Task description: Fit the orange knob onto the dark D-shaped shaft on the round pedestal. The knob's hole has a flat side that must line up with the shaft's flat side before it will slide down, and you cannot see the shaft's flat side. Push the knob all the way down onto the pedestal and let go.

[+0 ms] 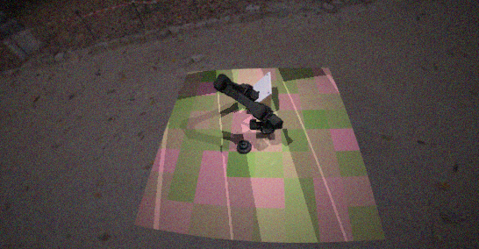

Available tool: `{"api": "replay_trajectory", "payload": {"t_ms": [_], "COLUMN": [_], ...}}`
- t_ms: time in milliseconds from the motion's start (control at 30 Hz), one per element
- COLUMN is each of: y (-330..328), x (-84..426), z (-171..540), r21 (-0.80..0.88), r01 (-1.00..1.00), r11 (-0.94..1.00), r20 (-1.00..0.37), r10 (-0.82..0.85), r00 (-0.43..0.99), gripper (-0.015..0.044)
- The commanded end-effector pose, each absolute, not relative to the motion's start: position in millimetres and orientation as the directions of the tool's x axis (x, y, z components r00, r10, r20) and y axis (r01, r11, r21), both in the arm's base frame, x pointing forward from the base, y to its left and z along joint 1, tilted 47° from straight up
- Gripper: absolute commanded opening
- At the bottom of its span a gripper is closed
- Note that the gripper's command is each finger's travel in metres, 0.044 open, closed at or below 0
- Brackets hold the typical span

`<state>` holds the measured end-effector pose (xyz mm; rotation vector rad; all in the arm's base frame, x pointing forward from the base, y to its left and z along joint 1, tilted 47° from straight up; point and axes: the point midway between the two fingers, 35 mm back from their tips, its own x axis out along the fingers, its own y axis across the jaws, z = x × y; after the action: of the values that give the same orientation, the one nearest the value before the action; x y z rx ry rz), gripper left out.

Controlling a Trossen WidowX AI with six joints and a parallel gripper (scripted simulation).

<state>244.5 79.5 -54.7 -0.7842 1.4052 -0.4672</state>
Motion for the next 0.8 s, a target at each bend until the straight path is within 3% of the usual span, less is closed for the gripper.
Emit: {"api": "replay_trajectory", "payload": {"t_ms": [0, 367, 767], "y": [103.8, 150.2, 142.8], "x": [245.2, 227.6, 242.4], "z": [-36.8, 12.2, 18.2], "r21": [-0.715, -0.720, -0.714], "r01": [-0.147, -0.144, -0.148], "r11": [0.684, 0.678, 0.685], "r20": [-0.699, -0.694, -0.700], "r10": [-0.700, -0.706, -0.699], "r00": [0.147, 0.145, 0.145], "gripper": [0.0000, 0.0000, 0.0000]}}
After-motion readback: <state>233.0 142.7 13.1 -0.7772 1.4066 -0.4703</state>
